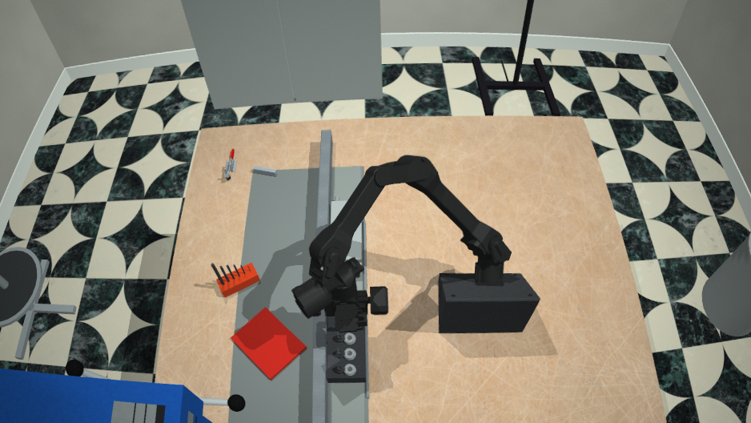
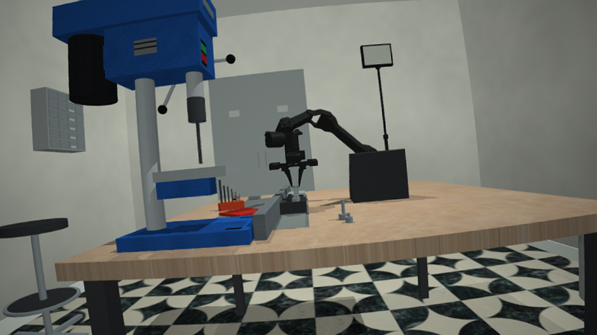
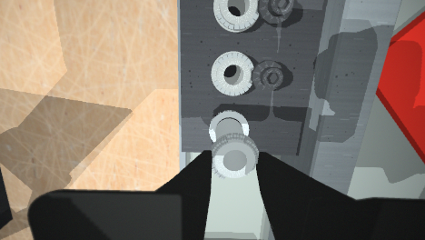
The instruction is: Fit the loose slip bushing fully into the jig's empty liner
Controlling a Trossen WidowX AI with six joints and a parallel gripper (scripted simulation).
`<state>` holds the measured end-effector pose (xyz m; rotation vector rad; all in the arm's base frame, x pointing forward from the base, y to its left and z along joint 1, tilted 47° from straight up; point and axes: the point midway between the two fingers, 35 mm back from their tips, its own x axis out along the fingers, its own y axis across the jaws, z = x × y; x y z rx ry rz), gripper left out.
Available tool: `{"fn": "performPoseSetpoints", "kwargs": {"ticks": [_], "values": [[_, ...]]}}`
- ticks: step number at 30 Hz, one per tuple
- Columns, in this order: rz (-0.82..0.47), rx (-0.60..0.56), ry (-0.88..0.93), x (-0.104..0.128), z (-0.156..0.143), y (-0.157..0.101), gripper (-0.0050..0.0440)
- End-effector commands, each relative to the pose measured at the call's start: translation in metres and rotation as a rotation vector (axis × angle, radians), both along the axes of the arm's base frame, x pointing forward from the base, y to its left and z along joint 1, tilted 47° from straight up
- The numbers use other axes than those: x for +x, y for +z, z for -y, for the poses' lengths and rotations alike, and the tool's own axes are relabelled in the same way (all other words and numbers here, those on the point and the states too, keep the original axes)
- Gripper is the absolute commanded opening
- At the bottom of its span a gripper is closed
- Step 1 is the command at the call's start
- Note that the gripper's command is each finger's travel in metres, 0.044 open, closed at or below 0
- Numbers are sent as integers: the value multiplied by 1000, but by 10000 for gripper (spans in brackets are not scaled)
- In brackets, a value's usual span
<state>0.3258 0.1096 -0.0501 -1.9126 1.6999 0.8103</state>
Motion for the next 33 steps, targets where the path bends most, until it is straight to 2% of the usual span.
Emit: {"fn": "performPoseSetpoints", "kwargs": {"ticks": [1,33], "values": [[15,10,7,2,-2,7,-50],[18,12,4,4,1,2,-50]]}}
